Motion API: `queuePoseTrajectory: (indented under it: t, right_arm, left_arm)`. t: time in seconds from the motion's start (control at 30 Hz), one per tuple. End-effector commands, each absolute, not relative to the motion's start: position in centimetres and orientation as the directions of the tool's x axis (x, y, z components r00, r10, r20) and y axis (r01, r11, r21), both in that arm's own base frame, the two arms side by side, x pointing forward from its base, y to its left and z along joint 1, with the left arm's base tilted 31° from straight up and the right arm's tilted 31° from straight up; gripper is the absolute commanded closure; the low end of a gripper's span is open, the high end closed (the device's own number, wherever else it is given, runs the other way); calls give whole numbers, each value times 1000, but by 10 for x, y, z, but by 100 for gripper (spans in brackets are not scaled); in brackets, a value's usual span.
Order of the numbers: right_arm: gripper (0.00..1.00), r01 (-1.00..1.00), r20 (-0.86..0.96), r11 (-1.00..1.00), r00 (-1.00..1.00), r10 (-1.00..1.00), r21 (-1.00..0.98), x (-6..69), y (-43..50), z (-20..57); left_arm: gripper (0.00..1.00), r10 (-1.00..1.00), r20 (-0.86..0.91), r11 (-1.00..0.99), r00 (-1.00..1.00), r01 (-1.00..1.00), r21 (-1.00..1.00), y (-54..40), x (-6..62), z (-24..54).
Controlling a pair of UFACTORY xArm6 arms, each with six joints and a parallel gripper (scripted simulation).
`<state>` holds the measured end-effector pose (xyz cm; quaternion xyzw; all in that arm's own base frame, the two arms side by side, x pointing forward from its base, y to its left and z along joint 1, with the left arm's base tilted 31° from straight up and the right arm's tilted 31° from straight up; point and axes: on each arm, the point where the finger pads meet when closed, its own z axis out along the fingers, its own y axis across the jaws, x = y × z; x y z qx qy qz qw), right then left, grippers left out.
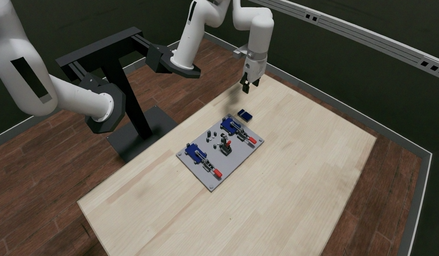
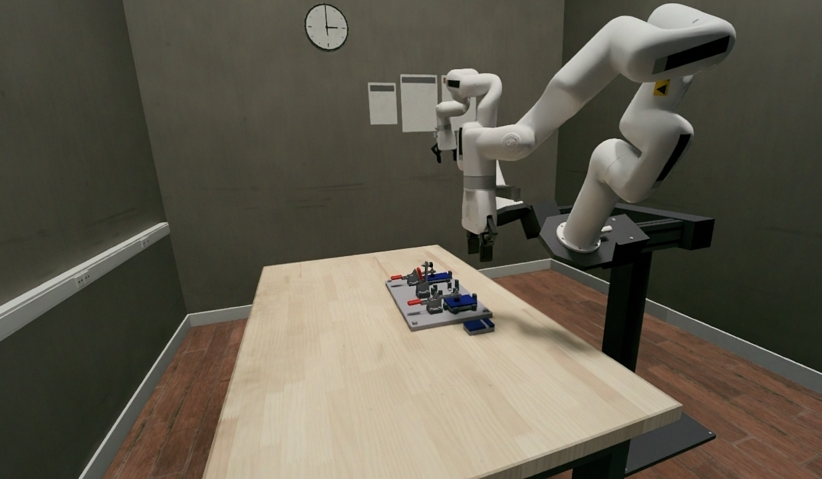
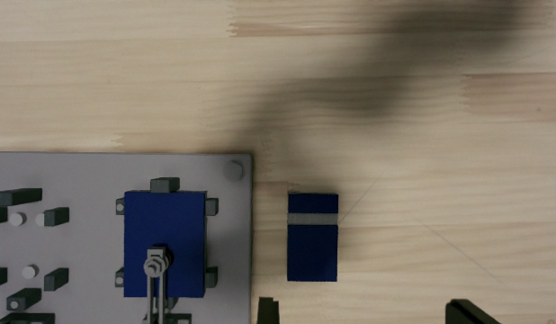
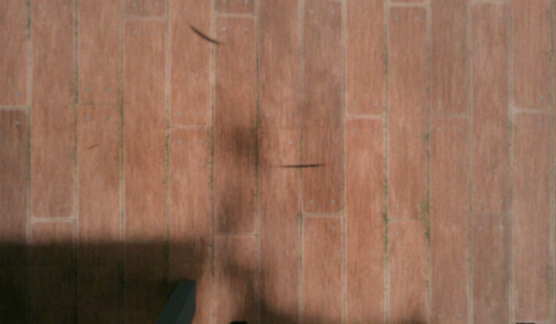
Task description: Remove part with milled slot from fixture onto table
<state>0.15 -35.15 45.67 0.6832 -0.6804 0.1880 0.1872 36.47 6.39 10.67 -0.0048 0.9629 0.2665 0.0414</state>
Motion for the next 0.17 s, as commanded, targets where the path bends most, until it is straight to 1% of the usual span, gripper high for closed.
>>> queuePoseTrajectory:
  t: [0.0,0.13]
  right_arm:
    - [0,-1000,515,-4,4,-857,0,1,-352,459]
    - [0,-1000,515,-4,4,-857,0,1,-352,459]
  left_arm:
    - [31,14,-86,858,-996,-32,512,63,366,108]
    - [31,14,-86,858,-996,-32,512,63,366,108]
